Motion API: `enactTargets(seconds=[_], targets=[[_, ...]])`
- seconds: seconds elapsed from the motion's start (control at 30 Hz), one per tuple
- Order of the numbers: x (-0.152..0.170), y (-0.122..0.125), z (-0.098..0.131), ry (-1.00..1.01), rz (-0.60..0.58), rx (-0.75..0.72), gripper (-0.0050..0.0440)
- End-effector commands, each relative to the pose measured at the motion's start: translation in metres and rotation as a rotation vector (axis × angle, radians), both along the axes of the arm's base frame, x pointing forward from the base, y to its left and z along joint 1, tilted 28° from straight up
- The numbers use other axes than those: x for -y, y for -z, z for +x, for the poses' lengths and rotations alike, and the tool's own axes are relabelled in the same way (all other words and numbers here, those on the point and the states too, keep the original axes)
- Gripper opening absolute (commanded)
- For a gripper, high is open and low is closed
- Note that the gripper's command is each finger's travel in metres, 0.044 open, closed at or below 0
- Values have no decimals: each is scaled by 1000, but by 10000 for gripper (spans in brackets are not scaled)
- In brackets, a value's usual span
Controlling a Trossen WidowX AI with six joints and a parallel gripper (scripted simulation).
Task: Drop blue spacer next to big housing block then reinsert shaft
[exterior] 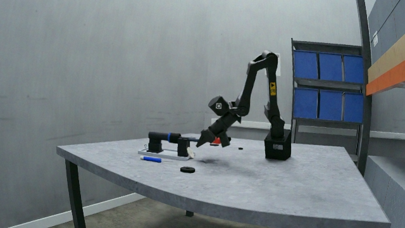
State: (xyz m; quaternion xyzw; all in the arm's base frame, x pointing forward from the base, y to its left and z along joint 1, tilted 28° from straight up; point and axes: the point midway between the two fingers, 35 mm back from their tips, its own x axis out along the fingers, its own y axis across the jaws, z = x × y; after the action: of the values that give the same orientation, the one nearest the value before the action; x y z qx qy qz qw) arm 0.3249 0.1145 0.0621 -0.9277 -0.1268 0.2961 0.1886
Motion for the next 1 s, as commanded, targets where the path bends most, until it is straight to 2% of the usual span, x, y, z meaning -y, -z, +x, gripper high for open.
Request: enactTargets(seconds=[0.0,0.97], targets=[[0,-7,1,5,6,24,-50],[0,-7,-2,4,6,23,-50]])
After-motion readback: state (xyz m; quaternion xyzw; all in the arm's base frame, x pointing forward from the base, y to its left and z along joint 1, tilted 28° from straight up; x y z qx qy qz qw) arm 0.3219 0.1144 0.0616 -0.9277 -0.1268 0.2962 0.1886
